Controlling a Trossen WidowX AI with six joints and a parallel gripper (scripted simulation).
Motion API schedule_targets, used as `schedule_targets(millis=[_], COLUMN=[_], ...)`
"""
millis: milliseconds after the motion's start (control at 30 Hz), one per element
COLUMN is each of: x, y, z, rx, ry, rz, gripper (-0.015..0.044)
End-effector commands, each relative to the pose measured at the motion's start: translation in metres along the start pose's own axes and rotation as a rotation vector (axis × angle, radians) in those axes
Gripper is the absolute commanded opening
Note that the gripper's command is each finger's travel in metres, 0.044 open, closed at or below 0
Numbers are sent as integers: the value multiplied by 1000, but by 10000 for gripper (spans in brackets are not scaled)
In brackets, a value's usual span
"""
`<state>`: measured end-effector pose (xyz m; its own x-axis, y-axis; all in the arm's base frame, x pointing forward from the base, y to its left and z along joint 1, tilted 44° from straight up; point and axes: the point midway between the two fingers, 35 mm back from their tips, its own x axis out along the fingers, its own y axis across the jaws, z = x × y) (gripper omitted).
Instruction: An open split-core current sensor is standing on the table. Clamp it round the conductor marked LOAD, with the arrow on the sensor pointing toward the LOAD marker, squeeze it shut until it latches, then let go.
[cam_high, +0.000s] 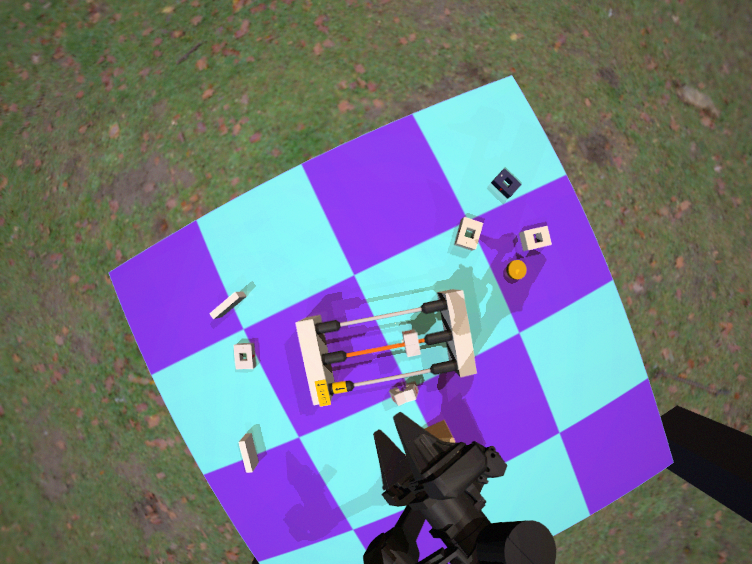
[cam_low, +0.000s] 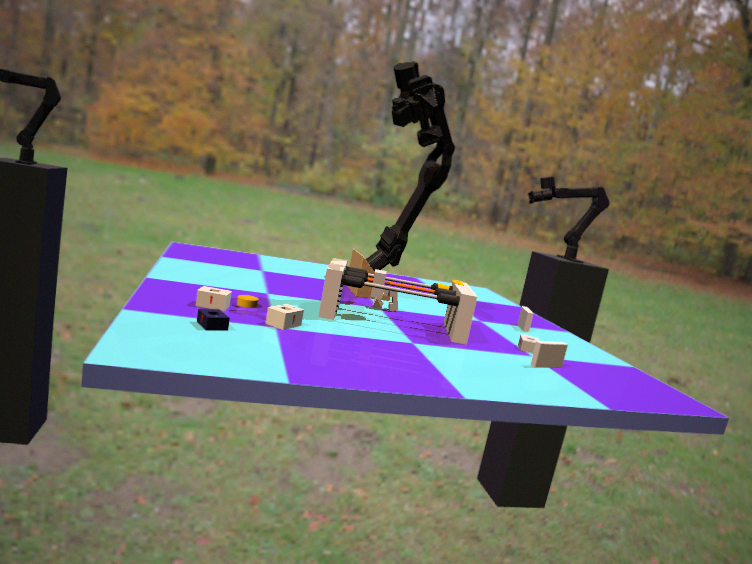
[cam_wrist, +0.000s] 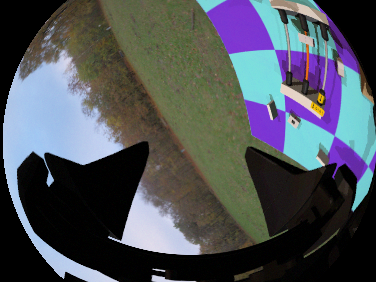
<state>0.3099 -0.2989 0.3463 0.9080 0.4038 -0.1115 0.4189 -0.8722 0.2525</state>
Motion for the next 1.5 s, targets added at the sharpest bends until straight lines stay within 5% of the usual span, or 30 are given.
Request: schedule_targets(millis=[0, 533, 967, 1333, 1467], x=[1, 134, 144, 129, 146], y=[0, -126, -237, -264, -269], z=[2, -10, -53, -60, -25], rx=[-9, -1517, -2611, -2805, -2889], ry=[-15, -350, -527, -627, -463], rz=[-2, -265, -1, 150, -180], gripper=[426, 440, 440, 440, 440])
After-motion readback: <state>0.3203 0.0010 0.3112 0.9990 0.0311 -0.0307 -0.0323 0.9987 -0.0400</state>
